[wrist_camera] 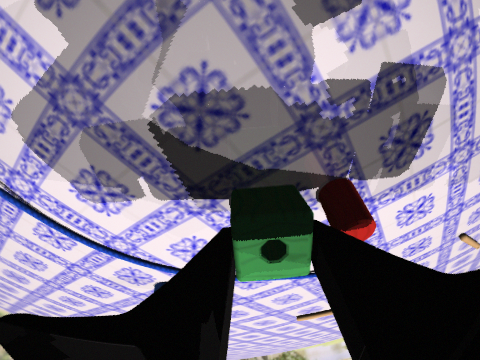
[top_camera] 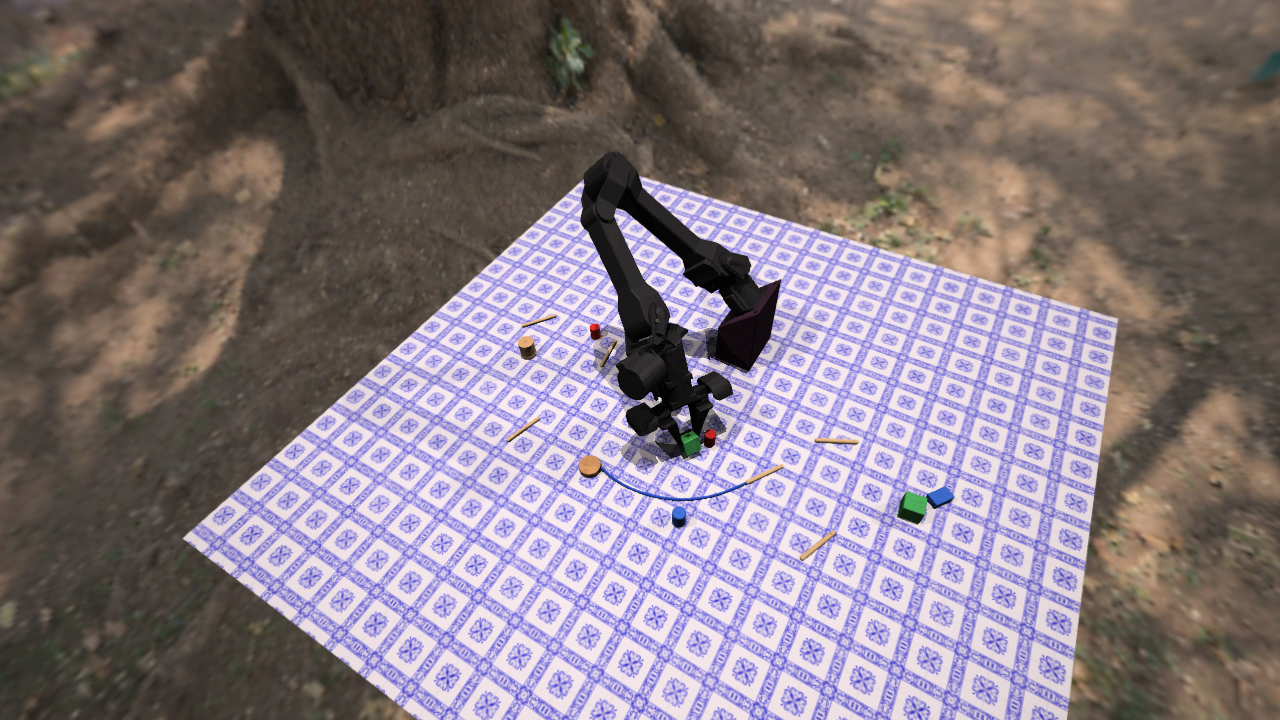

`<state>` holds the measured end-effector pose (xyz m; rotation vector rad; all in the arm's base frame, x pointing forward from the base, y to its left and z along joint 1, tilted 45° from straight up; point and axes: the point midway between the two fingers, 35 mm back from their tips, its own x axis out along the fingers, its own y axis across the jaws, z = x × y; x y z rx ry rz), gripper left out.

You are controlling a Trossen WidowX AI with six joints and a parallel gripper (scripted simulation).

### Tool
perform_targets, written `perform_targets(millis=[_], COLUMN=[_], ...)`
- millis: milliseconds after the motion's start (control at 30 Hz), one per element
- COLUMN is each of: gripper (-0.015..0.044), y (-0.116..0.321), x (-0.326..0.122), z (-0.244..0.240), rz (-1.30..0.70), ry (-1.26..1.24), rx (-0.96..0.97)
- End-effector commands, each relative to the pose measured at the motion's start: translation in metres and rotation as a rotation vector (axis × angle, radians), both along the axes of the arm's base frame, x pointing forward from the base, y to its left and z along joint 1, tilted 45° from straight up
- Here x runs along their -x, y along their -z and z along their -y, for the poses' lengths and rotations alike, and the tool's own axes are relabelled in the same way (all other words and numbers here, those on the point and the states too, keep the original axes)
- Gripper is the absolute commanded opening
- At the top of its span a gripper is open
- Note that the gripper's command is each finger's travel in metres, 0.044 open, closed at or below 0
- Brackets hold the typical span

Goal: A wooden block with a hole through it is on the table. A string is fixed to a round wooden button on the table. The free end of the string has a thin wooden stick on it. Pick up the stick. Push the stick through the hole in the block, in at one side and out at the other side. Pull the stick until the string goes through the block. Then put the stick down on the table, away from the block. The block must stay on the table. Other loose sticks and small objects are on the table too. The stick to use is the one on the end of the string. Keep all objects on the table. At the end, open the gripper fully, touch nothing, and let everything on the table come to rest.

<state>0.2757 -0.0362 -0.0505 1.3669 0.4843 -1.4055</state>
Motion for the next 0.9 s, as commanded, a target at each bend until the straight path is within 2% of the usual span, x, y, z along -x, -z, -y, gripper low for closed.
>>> perform_targets(millis=[0,867], gripper=[0.0,0.0], y=[-0.001,-0.002], x=[0.004,0.013], z=[0.005,0.023], rz=[0.026,0.125], ry=[-0.029,-0.156], rx=[-0.058,-0.349])
